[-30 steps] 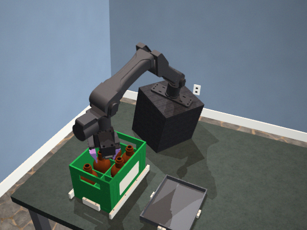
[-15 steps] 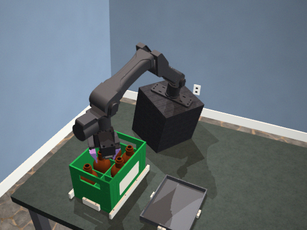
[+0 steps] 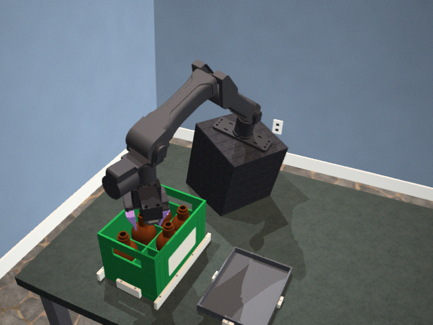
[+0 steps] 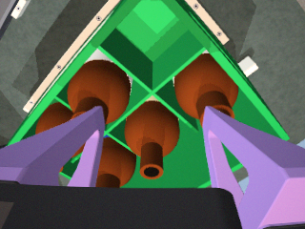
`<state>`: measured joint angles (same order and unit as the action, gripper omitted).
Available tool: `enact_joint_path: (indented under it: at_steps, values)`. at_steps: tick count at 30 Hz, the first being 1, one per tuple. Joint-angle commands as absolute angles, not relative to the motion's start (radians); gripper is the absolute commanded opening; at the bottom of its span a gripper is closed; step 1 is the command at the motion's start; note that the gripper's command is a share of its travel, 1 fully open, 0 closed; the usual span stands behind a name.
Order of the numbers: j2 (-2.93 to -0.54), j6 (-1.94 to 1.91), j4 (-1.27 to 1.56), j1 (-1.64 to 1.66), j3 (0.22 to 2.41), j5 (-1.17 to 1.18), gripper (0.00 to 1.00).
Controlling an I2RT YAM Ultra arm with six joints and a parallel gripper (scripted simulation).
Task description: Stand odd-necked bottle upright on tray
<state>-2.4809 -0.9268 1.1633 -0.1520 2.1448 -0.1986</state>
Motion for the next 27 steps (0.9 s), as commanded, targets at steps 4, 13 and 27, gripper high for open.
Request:
enact_joint_path:
  at_steps: [4, 13, 27]
  values:
    - [-2.472, -0.917, 1.126, -0.148, 2.108, -0.209, 0.61]
    - [-2.480, -0.914, 1.098, -0.141, 2.088, -0.209, 0.61]
    - [-2.495, -0.906, 1.046, -0.145, 2.056, -0.209, 0.61]
